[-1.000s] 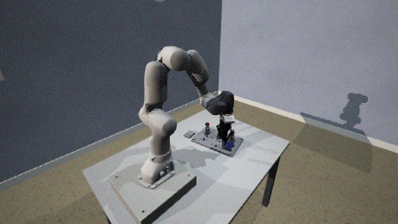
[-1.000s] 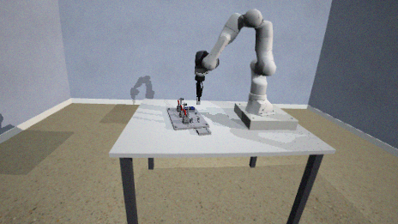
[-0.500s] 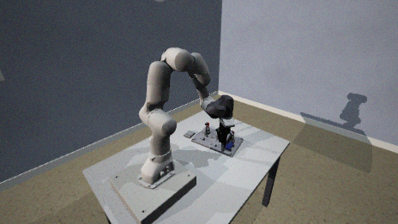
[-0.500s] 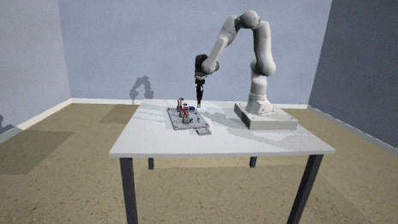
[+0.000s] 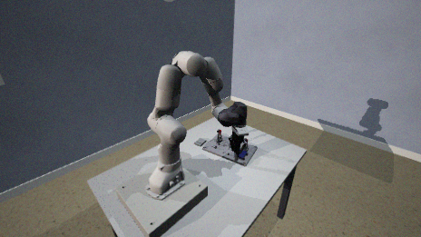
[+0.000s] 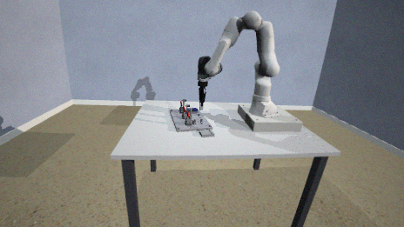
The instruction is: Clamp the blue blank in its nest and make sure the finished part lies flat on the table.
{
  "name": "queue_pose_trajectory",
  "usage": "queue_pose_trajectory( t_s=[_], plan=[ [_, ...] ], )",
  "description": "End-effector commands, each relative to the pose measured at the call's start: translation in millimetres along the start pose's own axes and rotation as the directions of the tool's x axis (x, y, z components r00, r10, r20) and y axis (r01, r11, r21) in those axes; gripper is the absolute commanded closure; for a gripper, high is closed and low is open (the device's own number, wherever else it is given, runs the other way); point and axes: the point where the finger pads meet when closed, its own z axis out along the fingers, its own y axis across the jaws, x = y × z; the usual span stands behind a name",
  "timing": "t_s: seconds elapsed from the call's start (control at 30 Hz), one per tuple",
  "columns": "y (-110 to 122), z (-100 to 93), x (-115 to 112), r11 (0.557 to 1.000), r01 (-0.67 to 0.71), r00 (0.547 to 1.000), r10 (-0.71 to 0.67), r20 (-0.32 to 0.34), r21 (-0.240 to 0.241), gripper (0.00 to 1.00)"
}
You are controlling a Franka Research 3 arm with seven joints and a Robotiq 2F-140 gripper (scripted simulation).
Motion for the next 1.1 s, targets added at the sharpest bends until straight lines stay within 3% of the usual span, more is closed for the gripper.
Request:
queue_pose_trajectory(
  t_s=[0.0,1.07],
  plan=[
    [-1.3,-0.2,-1.4,1.000,0.010,1.000,-0.010,0.004,0.002,1.00],
    [-2.5,4.7,-3.2,1.000,0.010,1.000,-0.010,0.004,0.002,1.00]
  ],
)
